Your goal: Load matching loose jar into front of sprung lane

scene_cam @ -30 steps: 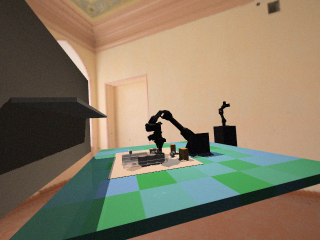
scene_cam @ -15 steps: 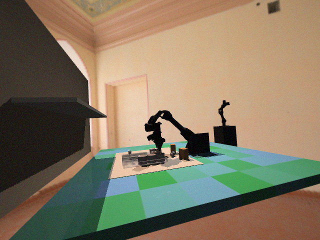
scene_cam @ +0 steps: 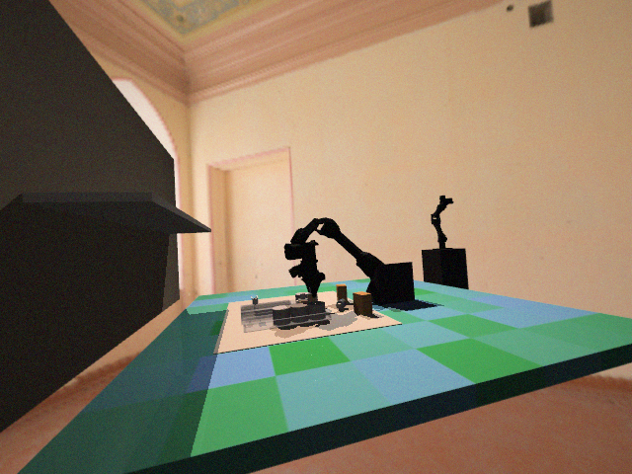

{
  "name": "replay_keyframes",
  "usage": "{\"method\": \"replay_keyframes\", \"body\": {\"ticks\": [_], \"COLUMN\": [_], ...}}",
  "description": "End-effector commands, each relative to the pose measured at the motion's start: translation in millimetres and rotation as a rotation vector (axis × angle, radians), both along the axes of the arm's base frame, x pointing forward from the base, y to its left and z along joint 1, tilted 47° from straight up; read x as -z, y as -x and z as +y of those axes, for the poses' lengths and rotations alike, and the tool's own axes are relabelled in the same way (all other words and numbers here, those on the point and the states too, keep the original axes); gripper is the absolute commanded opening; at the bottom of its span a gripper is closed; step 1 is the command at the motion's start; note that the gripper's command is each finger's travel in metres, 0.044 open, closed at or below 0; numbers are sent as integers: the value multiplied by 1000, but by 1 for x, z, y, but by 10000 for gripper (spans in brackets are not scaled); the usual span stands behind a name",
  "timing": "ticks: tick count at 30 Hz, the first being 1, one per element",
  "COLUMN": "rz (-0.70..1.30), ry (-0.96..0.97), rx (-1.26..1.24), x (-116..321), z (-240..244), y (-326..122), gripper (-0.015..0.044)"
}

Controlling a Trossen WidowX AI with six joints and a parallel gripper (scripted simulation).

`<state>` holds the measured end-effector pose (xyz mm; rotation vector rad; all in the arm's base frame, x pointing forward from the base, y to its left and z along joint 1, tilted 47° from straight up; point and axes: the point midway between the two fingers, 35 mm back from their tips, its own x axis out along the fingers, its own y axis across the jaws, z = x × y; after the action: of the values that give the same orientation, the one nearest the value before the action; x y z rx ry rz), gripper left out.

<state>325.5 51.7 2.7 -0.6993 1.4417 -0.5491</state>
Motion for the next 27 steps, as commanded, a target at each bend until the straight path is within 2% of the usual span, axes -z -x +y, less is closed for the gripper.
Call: {"method": "replay_keyframes", "body": {"ticks": [1, 27], "rz": [-28, -28], "ry": [3, 3], "rx": [-9, -9], "x": [-5, -6], "z": [3, 3], "y": [-10, -15], "gripper": [0, 0]}}
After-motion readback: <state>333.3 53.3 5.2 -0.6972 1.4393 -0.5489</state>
